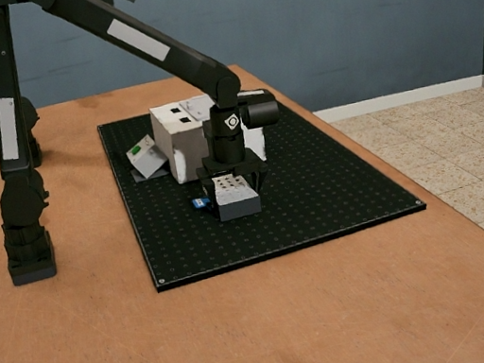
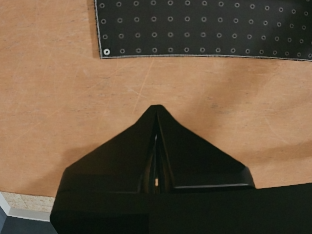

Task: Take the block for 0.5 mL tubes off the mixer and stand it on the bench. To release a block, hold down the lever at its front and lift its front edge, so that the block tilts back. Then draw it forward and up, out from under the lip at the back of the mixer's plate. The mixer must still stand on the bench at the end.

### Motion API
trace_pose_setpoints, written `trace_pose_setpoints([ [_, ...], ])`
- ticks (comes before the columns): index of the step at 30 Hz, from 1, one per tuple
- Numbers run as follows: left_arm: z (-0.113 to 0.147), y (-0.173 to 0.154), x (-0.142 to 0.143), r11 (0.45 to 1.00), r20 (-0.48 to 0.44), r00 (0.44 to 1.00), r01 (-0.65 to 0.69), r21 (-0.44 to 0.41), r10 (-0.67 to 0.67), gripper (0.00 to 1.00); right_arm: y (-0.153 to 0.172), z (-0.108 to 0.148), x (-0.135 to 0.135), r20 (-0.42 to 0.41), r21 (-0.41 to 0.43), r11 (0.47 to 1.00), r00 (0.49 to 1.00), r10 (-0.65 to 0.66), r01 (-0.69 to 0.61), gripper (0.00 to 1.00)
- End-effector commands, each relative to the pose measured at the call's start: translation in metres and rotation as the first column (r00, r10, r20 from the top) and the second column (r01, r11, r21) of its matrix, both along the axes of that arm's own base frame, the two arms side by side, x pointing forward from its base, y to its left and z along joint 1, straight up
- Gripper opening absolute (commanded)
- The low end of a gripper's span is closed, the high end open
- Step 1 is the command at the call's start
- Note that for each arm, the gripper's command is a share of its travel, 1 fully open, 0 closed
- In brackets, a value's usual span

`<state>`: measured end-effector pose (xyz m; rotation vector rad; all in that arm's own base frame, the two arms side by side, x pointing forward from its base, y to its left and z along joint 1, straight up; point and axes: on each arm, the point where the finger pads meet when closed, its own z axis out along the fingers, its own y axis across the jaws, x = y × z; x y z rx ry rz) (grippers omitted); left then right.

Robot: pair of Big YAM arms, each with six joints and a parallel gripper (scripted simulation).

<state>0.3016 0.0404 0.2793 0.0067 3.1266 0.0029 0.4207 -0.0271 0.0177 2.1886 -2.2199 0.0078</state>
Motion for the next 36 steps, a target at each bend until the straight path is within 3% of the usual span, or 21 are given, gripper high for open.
trace_pose_setpoints([
  [1, 0.002, -0.001, -0.001, 1.000, -0.006, 1.000, 0.009, -0.002, -0.009, 0.00, 0.000, 0.043, 0.032, 0.104, -0.004, 1.000, 0.994, -0.014, 0.014, 0.00],
  [17, 0.008, -0.001, 0.002, 1.000, 0.007, 1.000, 0.008, 0.000, -0.008, 0.00, -0.006, 0.054, 0.045, 0.149, -0.007, 1.000, 0.989, 0.009, -0.008, 0.00],
  [36, 0.022, 0.001, 0.010, 1.000, 0.044, 0.999, 0.008, 0.006, -0.008, 0.00, -0.005, 0.040, 0.051, 0.132, 0.001, 1.000, 0.991, 0.010, -0.010, 0.00],
])
